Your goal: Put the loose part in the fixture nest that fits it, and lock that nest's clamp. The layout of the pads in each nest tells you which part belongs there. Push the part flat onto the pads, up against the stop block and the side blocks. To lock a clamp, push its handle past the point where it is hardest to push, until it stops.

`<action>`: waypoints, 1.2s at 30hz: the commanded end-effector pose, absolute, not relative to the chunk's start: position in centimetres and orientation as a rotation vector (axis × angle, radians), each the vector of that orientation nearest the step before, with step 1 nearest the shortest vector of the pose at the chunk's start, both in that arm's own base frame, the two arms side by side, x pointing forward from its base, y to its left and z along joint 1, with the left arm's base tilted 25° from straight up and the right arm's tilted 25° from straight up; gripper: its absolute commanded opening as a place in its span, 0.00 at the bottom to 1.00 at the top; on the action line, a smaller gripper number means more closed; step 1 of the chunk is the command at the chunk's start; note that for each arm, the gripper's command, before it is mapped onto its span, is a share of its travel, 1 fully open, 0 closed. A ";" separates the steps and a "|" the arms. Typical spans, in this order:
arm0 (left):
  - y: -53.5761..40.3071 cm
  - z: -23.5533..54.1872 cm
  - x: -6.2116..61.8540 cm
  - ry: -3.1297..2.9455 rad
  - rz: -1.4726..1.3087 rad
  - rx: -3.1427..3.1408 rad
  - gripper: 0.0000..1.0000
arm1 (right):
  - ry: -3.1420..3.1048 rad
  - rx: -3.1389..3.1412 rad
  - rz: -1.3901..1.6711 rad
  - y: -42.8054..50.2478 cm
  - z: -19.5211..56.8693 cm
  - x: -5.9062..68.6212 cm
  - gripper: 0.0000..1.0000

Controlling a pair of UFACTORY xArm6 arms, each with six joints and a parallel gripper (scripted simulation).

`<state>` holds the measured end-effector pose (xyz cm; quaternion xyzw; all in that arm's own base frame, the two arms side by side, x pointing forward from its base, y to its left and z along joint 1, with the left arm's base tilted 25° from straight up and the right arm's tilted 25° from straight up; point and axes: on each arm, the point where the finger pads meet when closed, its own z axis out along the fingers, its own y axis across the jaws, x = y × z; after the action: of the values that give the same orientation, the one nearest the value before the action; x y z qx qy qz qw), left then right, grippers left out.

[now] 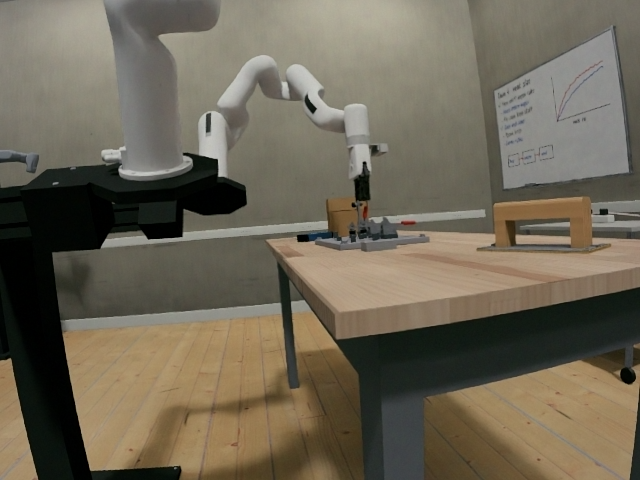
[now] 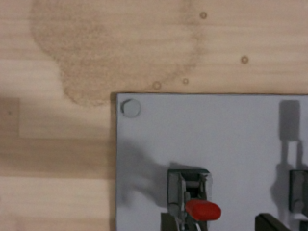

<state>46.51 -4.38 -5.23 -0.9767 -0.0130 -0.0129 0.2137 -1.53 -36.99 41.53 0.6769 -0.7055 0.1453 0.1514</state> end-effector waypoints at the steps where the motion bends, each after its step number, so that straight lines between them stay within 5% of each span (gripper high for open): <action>1: -4.7 -4.6 46.7 -0.036 -0.044 -2.713 0.48 | -2.021 1.939 0.423 -37.0 41.8 -1.5 1.00; 18: -4.8 -4.5 46.7 -0.036 -0.044 -2.713 0.48 | -2.021 1.939 0.423 -37.0 41.8 -1.5 1.00; 19: -4.8 -4.5 46.7 -0.036 -0.044 -2.713 1.00 | -2.021 1.939 0.423 -37.0 41.8 -1.5 1.00; 36: -5.3 -3.4 46.7 -0.036 -0.044 -2.713 1.00 | -2.021 1.939 0.423 -37.0 41.8 -1.5 1.00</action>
<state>46.45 -4.93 -4.02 -0.9767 -0.0130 -0.0124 0.2139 -1.53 -36.99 41.53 0.6769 -0.7055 0.1453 0.1514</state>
